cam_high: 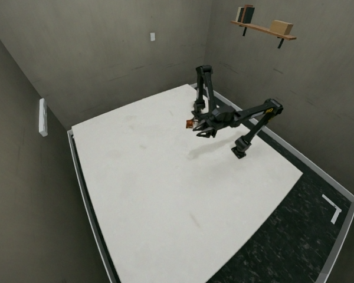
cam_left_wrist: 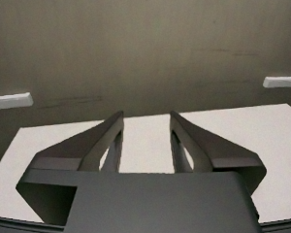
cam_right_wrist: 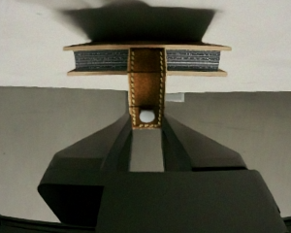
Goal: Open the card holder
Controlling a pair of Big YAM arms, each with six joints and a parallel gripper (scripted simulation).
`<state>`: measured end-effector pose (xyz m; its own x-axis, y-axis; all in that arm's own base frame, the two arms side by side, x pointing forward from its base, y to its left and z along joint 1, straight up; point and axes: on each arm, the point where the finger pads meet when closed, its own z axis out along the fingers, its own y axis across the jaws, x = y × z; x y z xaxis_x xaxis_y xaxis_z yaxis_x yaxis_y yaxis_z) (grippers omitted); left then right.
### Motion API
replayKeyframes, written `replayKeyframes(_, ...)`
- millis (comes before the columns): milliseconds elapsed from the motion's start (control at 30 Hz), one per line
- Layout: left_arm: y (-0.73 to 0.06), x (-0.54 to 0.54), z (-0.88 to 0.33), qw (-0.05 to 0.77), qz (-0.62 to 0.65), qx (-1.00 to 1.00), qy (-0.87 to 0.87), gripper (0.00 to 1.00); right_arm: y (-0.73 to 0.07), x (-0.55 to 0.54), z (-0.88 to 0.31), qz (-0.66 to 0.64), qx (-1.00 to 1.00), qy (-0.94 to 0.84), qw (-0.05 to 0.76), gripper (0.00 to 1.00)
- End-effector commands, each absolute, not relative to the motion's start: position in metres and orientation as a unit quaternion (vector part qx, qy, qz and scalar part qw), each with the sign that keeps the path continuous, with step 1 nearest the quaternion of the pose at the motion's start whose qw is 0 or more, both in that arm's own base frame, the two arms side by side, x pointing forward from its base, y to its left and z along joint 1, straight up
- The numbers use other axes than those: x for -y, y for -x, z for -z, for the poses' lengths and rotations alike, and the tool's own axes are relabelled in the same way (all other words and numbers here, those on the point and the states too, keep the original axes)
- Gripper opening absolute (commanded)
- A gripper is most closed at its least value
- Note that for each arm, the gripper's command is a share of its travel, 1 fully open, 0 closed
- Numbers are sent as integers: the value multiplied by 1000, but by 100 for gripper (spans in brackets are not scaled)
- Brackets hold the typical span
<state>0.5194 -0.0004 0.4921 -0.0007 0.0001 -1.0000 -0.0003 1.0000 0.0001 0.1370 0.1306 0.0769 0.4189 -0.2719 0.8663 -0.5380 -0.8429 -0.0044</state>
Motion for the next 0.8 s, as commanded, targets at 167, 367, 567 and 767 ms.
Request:
replayKeyframes(167, -517, 8, -495, 712, 9, -702, -3, 36, -143, -130, -89, -479, 237, -833, 142, 21)
replayKeyframes(367, -517, 8, -495, 712, 9, -702, -3, 36, -147, -124, -93, -479, 235, -833, 145, 21)
replayKeyframes(567, -517, 8, -495, 712, 9, -702, -3, 36, -149, -125, -96, -480, 241, -832, 140, 21)
replayKeyframes(767, -517, 8, -495, 712, 9, -702, -3, 36, -154, -120, -101, -479, 235, -833, 145, 21)
